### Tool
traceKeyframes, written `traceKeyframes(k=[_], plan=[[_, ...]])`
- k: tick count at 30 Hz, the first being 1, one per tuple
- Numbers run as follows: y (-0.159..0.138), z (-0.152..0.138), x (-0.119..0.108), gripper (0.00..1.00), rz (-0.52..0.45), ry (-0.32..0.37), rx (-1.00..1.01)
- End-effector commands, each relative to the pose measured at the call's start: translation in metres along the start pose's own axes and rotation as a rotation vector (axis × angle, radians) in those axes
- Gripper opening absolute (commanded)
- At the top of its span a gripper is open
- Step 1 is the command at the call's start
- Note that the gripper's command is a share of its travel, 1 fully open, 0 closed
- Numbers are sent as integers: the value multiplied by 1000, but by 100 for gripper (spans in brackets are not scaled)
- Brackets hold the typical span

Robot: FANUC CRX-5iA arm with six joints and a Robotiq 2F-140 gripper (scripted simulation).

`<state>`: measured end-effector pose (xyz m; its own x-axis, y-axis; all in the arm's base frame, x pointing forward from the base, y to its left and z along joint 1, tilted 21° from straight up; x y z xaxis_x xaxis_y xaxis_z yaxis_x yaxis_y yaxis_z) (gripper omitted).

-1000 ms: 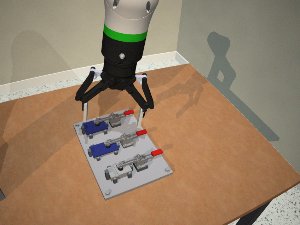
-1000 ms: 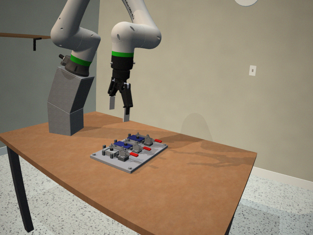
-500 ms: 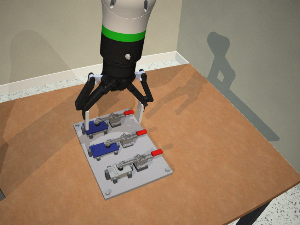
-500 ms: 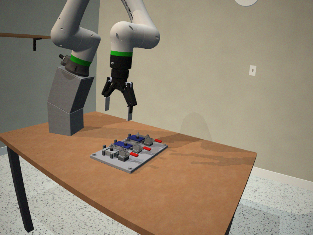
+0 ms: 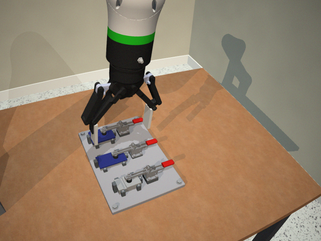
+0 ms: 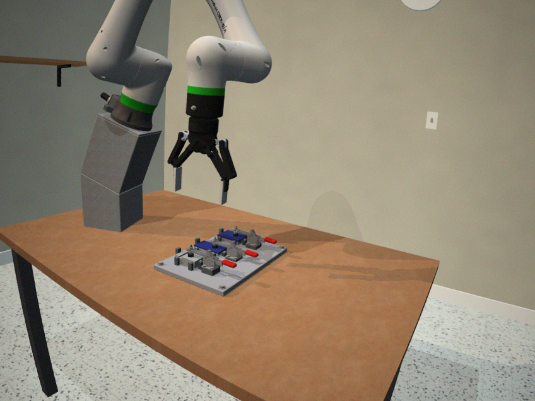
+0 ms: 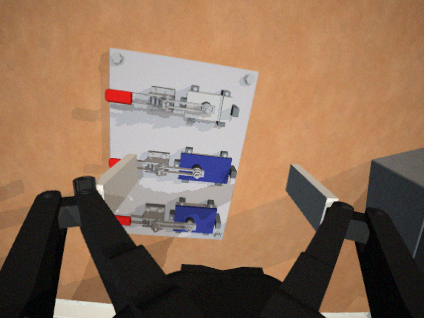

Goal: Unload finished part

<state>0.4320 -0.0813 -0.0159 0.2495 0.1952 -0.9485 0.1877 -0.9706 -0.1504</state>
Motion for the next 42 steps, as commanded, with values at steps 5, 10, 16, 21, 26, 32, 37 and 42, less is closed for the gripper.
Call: traceKeyframes(k=[5, 10, 16, 21, 26, 32, 37, 42], plan=[[0, 0, 0, 100, -5, 3, -5], [4, 1, -1, 100, 6, 13, -194], [7, 2, -1, 100, 13, 17, -296], [7, 2, -1, 100, 13, 17, -296], [10, 2, -2, 100, 26, 22, -463], [13, 3, -3, 100, 34, 24, -565], [13, 3, -3, 100, 34, 24, -565], [13, 3, -3, 100, 34, 24, -565]])
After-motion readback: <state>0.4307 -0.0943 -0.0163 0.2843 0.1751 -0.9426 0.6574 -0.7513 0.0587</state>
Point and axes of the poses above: the point where the finger pads meet when closed, its own x axis out along the fingers, its own z axis across the jaws, y = z × x, the point moved 1 cm from there along -x, back along the fingers, and after that the axes turned 2 degrees about -x, right-handed, at the moved point
